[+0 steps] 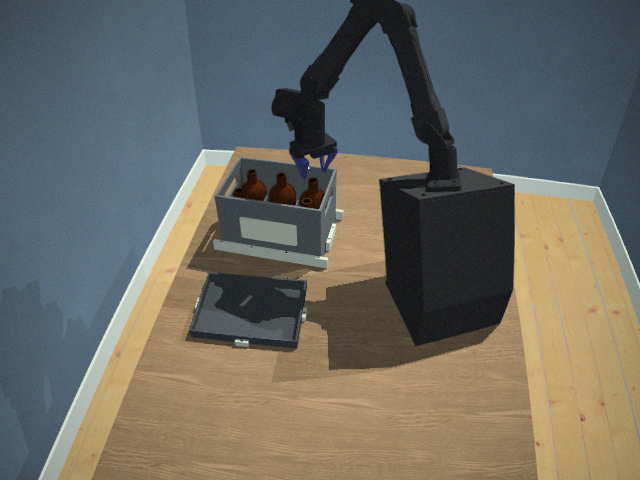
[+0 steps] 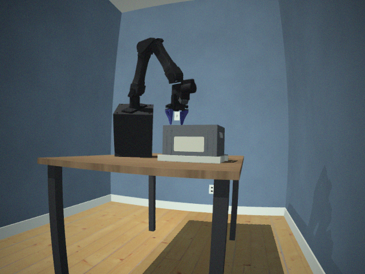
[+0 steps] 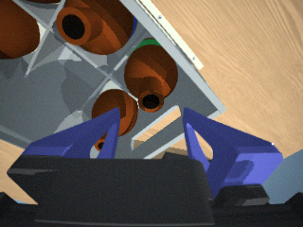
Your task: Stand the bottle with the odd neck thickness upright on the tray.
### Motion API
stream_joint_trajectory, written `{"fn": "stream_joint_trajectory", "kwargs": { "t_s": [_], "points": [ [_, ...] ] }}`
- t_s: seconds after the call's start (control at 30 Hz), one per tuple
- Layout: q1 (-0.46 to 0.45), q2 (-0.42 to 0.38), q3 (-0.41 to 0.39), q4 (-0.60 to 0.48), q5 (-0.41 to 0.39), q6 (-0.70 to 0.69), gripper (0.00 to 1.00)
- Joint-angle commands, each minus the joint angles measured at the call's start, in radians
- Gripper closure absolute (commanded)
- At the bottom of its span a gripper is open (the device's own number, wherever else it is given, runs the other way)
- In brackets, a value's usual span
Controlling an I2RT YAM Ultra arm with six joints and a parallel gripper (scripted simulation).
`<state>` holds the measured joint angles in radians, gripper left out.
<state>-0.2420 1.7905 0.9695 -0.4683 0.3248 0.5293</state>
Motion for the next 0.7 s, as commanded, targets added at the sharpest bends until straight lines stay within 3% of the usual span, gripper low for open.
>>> {"fn": "stream_joint_trajectory", "kwargs": {
  "t_s": [0.0, 0.67],
  "points": [
    [0.001, -0.005, 0.028, 0.008, 0.002, -0.007, 0.39],
    [-0.001, 0.009, 0.032, 0.000, 0.001, -0.008, 0.39]
  ]
}}
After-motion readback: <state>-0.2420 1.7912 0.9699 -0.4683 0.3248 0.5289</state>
